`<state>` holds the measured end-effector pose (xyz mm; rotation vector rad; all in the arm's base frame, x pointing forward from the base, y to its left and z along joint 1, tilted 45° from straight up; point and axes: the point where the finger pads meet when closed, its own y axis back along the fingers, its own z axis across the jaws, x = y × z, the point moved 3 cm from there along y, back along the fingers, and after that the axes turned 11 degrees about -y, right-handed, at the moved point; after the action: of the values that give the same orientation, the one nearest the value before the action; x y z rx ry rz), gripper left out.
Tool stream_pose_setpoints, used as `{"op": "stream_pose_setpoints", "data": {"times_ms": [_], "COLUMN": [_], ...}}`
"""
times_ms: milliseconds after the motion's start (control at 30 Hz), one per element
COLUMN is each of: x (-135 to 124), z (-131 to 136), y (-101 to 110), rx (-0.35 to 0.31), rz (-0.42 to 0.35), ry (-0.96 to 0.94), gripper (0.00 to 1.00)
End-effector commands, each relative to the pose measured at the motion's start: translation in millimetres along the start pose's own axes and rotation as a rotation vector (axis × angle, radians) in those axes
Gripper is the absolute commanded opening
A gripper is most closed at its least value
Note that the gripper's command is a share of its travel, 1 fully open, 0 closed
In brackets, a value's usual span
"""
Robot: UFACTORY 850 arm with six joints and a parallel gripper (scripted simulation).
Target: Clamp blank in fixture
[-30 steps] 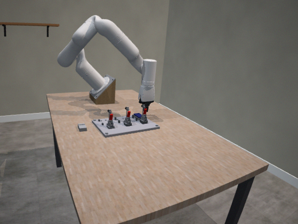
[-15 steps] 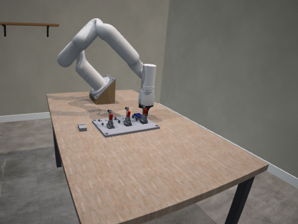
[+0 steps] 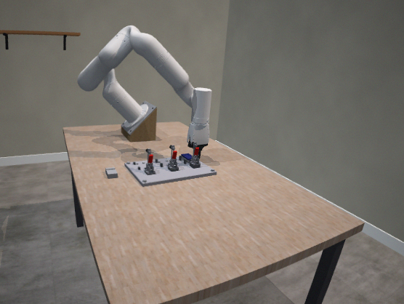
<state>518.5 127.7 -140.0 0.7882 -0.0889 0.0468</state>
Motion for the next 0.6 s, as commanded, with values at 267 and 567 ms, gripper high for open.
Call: {"op": "stream_pose_setpoints", "data": {"times_ms": [267, 567], "x": [1.5, 1.6], "z": [-0.6, -0.7], "y": [-2.6, -2.9], "rx": [0.001, 0.001], "rz": [0.001, 0.001], "ry": [-0.001, -0.001], "gripper": [0.00, 0.00]}}
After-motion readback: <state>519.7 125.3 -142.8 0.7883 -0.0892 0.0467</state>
